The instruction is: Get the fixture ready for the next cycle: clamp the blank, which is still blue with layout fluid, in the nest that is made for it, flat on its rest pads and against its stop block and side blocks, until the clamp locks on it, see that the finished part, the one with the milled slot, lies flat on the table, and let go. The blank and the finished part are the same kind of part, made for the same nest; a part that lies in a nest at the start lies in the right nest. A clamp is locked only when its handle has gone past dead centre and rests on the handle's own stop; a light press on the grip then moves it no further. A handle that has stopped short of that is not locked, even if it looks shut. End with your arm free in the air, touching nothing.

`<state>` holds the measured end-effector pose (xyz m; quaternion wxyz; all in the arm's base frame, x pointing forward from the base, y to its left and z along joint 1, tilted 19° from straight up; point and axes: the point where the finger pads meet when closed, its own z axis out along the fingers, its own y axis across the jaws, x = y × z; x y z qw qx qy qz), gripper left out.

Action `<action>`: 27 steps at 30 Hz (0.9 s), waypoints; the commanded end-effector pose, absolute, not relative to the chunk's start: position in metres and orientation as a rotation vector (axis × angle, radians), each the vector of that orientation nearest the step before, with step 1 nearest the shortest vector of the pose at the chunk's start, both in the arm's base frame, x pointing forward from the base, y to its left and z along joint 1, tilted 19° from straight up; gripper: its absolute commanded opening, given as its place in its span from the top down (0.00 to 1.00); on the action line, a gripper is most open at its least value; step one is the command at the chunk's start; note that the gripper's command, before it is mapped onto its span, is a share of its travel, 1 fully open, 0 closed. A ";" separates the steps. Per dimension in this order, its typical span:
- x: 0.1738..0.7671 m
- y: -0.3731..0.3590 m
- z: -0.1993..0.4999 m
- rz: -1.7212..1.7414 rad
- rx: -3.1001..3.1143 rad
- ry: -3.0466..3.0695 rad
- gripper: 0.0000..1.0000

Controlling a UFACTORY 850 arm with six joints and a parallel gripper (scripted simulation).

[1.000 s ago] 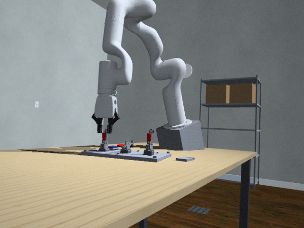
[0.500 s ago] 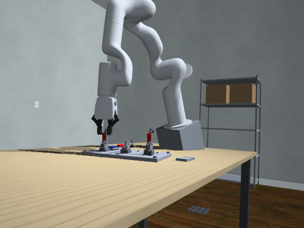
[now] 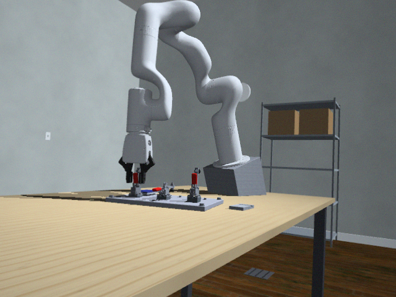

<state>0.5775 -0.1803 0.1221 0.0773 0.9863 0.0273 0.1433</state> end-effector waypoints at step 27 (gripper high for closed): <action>0.579 -0.181 0.123 0.433 2.954 0.081 1.00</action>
